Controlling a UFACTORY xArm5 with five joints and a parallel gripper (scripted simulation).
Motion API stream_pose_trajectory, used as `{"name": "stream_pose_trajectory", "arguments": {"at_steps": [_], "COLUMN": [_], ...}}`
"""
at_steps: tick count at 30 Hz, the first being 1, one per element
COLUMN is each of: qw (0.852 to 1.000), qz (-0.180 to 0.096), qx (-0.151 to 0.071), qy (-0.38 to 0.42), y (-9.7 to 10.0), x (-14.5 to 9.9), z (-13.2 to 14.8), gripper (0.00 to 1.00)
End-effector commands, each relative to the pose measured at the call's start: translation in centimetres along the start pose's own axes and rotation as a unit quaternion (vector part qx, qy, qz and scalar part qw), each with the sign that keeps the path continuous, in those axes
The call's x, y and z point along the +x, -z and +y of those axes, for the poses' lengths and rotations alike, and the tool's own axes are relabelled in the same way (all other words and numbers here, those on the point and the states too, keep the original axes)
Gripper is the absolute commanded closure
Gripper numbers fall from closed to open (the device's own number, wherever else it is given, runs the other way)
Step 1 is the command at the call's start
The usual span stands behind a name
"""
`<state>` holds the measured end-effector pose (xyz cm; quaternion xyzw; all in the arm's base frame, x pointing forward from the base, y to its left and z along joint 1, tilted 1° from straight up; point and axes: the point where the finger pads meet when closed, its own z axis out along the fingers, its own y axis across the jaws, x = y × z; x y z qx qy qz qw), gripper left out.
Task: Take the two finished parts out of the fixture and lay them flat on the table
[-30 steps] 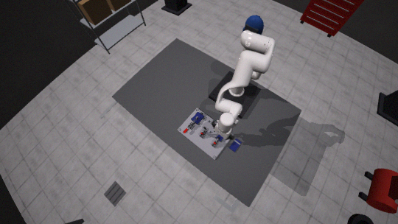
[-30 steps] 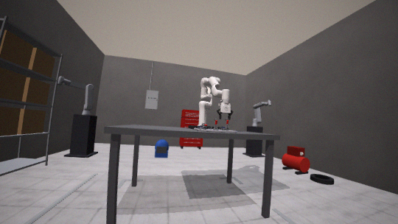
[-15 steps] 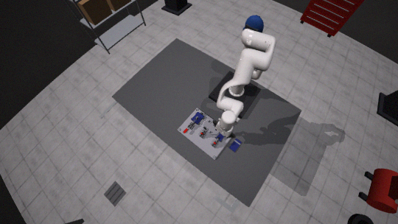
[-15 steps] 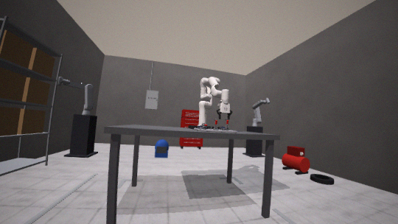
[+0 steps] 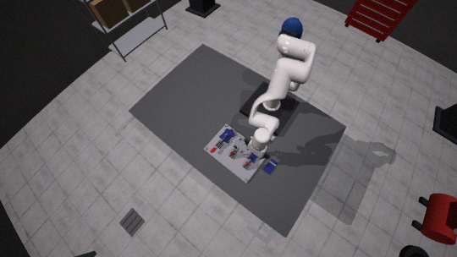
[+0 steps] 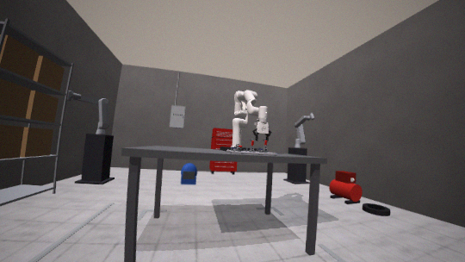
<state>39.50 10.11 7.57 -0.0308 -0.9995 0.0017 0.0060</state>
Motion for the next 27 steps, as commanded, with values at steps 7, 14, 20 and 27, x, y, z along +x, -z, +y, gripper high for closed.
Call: {"name": "stream_pose_trajectory", "arguments": {"at_steps": [7, 14, 20, 27], "qw": [1.0, 1.0, 1.0, 1.0], "qz": [-0.002, -0.002, -0.002, -0.002], "qx": [-0.001, -0.001, -0.001, -0.001], "qy": [0.0, 0.0, 0.0, 0.0], "y": [-2.4, -3.4, -3.7, -3.7], "x": [-0.2, -0.2, -0.2, -0.2], "z": [0.0, 0.0, 0.0, 0.0], "gripper": [0.0, 0.0, 0.0, 0.0]}}
